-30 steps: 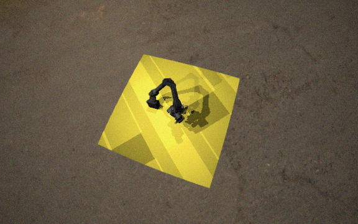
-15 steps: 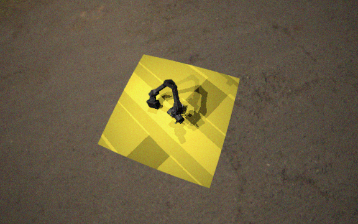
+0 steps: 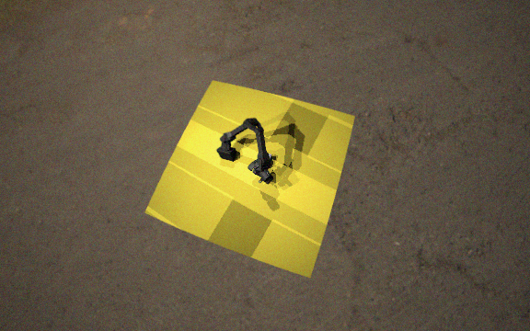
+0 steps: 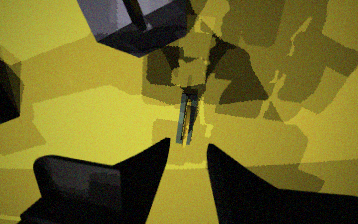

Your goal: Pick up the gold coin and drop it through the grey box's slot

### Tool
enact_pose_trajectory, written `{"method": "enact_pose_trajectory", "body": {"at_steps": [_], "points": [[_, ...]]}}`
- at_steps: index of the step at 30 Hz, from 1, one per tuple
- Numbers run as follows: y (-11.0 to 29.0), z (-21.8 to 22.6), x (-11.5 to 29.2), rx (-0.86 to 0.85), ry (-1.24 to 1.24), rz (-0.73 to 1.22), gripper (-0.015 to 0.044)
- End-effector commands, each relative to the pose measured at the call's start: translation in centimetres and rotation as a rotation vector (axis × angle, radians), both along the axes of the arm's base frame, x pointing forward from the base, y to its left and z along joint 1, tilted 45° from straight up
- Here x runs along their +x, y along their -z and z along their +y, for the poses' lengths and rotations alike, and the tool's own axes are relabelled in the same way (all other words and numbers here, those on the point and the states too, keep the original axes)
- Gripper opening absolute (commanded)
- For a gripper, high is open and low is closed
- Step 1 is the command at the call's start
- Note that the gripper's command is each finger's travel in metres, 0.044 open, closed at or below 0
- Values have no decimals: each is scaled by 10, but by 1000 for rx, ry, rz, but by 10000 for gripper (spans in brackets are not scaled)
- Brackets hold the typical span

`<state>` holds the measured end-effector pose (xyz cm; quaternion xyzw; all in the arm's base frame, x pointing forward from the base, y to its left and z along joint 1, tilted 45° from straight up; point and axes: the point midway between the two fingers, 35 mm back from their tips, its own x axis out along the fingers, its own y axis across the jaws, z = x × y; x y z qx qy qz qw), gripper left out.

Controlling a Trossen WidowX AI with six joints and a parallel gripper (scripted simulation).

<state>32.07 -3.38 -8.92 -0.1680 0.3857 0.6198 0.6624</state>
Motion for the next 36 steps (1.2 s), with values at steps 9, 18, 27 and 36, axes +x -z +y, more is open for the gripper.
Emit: {"method": "enact_pose_trajectory", "body": {"at_steps": [9, 18, 27, 36], "points": [[15, 17, -3, 9, 2, 8, 161], [25, 27, -4, 10, 2, 8, 161], [34, 37, -6, 11, 1, 9, 161], [35, 38, -6, 11, 1, 9, 3]]}}
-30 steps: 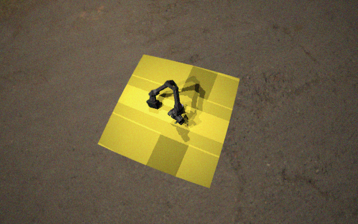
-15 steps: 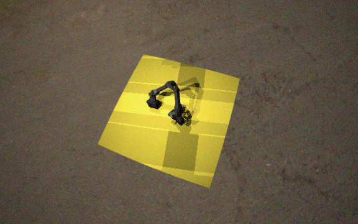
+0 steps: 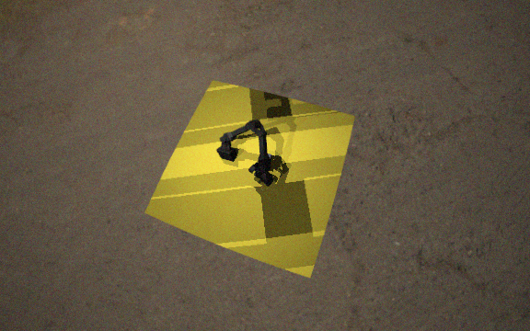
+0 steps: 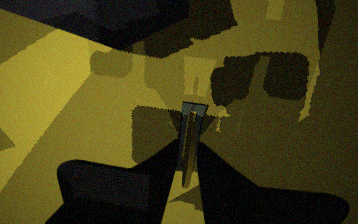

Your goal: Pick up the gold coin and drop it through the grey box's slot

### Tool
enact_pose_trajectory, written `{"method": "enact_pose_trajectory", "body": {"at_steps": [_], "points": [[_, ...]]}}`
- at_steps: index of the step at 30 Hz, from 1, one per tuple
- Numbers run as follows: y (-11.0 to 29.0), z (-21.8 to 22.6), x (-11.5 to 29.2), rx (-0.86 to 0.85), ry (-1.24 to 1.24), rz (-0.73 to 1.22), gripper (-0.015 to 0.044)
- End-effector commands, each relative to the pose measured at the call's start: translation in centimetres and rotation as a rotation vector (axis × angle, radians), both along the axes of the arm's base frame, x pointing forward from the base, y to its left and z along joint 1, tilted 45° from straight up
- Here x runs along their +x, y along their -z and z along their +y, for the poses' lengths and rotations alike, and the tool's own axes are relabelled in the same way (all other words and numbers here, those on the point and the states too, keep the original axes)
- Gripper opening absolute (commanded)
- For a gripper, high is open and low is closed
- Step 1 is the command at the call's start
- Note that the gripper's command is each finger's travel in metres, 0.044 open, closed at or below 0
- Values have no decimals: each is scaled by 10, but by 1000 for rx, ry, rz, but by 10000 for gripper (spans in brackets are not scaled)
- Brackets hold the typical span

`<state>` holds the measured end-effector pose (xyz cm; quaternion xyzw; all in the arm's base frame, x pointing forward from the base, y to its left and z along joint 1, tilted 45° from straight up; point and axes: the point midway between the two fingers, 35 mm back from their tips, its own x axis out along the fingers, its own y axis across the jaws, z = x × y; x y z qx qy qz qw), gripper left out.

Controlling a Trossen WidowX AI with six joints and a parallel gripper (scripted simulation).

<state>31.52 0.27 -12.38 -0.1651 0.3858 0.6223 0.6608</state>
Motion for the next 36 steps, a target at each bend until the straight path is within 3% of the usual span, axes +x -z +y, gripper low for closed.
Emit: {"method": "enact_pose_trajectory", "body": {"at_steps": [1, 12, 36], "points": [[0, 2, 0, 6, 4, 3, 0], [-1, 1, 0, 6, 4, 3, 0], [-42, -42, 7, 0, 5, 3, 0]]}}
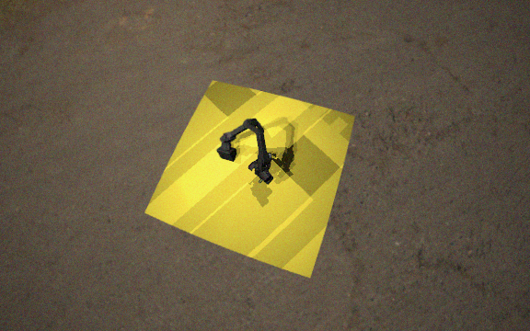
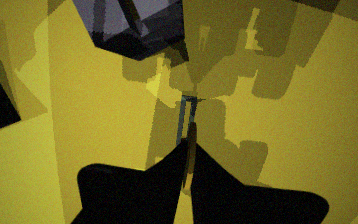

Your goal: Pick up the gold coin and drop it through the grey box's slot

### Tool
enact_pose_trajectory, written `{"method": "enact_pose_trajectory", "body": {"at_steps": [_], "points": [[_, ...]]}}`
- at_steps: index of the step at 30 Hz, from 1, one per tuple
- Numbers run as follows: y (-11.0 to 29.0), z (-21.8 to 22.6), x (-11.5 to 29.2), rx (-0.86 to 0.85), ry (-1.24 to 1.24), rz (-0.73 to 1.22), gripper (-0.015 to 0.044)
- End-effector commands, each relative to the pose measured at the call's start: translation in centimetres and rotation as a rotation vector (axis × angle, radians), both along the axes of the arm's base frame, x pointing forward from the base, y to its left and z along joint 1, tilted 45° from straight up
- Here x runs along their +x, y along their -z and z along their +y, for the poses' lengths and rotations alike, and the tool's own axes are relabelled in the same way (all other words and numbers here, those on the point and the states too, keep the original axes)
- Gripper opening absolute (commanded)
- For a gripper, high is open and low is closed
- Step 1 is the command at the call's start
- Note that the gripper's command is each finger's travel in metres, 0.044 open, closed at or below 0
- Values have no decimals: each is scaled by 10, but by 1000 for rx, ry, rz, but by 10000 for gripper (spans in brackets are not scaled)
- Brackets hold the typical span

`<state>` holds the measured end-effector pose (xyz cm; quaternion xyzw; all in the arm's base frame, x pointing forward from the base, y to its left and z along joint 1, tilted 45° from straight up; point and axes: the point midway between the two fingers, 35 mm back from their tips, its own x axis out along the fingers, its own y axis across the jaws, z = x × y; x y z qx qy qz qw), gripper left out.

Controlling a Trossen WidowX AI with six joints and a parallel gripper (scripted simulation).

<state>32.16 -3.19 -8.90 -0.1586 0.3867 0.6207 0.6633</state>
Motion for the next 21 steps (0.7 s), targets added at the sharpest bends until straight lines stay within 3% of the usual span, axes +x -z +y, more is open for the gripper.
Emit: {"method": "enact_pose_trajectory", "body": {"at_steps": [1, 16, 21], "points": [[-8, -9, 1, -7, -5, -4, 0], [-33, -31, 0, -5, -10, -8, 0], [-34, -29, 0, 6, -115, -111, 0]]}}
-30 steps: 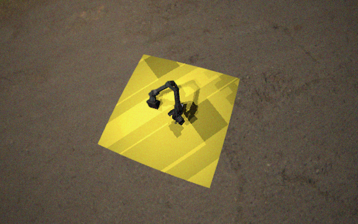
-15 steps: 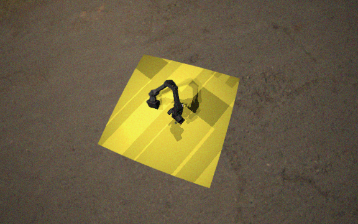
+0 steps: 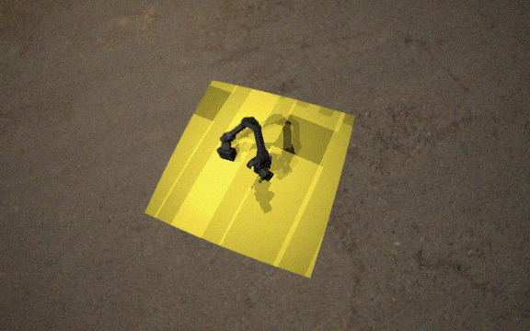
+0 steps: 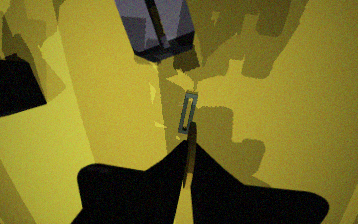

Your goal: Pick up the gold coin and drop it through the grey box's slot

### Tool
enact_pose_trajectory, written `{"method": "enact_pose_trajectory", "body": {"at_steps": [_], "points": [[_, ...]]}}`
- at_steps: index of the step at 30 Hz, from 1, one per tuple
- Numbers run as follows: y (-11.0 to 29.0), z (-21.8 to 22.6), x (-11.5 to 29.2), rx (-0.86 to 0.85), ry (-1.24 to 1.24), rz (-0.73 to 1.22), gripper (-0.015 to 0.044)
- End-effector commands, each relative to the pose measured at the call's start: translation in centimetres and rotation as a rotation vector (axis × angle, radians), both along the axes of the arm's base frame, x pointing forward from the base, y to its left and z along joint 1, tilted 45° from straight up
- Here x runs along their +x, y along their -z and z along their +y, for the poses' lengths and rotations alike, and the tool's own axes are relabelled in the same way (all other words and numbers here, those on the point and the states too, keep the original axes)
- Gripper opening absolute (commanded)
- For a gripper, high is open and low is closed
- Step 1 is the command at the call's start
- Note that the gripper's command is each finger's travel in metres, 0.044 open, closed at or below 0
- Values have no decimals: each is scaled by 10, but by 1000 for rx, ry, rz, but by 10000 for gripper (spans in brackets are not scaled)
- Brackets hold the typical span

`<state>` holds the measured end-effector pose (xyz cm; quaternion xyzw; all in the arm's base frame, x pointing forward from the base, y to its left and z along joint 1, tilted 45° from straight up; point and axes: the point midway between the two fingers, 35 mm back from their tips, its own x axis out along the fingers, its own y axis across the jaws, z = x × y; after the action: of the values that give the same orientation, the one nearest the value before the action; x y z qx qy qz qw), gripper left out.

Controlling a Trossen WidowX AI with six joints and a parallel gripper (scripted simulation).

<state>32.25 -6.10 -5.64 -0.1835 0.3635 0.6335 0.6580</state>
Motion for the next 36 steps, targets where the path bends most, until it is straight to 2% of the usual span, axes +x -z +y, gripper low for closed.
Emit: {"method": "enact_pose_trajectory", "body": {"at_steps": [1, 11, 19, 36], "points": [[-2, 0, -1, 4, -89, -81, 0], [-6, 3, -1, 26, -317, -304, 0], [-7, 4, -1, 26, -321, -308, 0], [-40, 35, -2, 24, -320, -307, 0]]}}
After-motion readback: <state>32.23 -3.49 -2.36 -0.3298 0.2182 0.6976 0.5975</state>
